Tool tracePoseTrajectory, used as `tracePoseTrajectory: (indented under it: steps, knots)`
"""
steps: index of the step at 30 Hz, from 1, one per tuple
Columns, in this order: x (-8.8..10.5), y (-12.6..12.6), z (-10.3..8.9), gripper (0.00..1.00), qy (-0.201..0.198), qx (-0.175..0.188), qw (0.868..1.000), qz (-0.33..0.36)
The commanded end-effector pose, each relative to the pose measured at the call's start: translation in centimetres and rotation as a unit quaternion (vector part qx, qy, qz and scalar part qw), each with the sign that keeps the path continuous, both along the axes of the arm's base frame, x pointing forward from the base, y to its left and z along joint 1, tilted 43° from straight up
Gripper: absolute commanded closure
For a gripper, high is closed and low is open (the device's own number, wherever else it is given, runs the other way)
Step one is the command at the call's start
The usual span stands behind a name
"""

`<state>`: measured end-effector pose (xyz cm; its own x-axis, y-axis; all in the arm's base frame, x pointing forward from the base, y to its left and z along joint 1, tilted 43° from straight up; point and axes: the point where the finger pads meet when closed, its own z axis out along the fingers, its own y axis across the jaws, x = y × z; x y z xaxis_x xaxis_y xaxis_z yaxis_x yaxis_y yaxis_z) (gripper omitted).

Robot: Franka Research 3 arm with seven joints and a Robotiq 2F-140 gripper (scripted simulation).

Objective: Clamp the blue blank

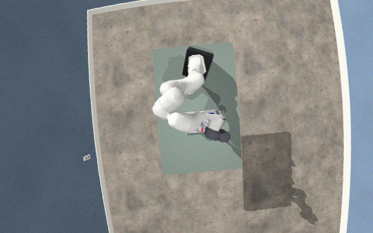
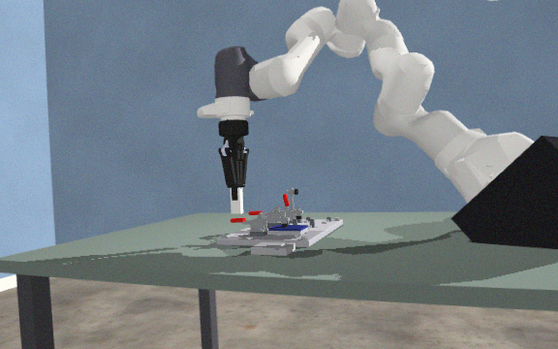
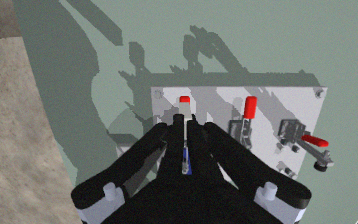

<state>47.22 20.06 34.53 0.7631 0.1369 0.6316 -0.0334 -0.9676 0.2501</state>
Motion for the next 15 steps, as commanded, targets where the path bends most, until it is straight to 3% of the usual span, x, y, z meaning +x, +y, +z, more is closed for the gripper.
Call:
tracePoseTrajectory:
  steps: [1,15]
  knots:
    - [-0.7,0.1,0.8,1.00,0.002,-0.002,1.000,-0.001]
    - [-3.3,1.0,3.7,1.00,0.002,-0.002,1.000,-0.001]
